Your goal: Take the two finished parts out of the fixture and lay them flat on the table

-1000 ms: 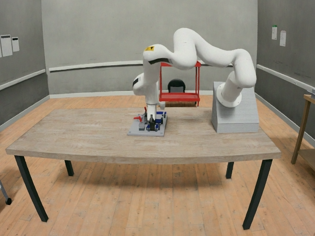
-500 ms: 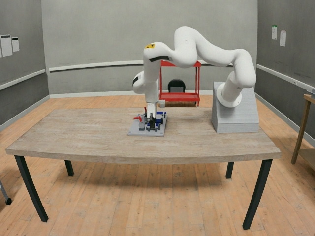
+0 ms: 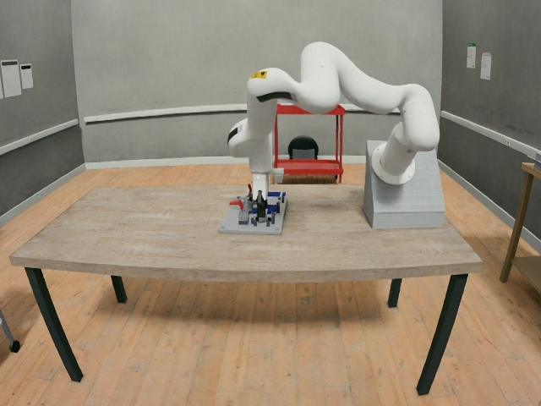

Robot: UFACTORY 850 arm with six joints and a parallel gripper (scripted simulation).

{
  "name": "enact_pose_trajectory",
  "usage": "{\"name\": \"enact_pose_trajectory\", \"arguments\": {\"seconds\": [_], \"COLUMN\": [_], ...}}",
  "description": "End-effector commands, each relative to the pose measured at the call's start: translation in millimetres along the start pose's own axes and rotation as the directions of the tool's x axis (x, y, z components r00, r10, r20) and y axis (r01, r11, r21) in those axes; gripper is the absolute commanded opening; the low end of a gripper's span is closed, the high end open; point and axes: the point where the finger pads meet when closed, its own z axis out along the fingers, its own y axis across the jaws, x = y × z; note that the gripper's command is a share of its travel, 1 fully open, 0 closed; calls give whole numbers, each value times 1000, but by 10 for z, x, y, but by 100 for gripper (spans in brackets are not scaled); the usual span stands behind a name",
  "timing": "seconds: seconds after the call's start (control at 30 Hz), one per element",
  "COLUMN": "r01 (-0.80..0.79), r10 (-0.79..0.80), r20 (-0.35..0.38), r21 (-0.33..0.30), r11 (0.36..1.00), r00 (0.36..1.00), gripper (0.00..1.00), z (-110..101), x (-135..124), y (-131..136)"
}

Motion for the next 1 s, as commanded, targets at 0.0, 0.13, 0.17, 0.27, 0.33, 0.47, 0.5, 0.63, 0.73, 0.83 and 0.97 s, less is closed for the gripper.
{"name": "enact_pose_trajectory", "arguments": {"seconds": [0.0,0.13,0.17,0.27,0.33,0.47,0.5,0.63,0.73,0.83,0.97], "r01": [0,0,0,0,0,0,0,0,0,0,0], "r10": [0,0,0,0,0,0,0,0,0,0,0], "r20": [2,2,2,2,2,2,2,2,2,2,2], "r21": [0,0,0,0,0,0,0,0,0,0,0], "r11": [1000,1000,1000,1000,1000,1000,1000,1000,1000,1000,1000], "r00": [1000,1000,1000,1000,1000,1000,1000,1000,1000,1000,1000], "gripper": [0,0,0,0,0,0,0,0,0,0,0], "z": [-40,-60,-63,-71,-74,-76,-76,-77,-88,-117,-147], "x": [-8,-8,-8,-8,-8,-8,-8,-8,-5,2,9], "y": [1,1,1,1,1,1,1,1,1,1,1]}}
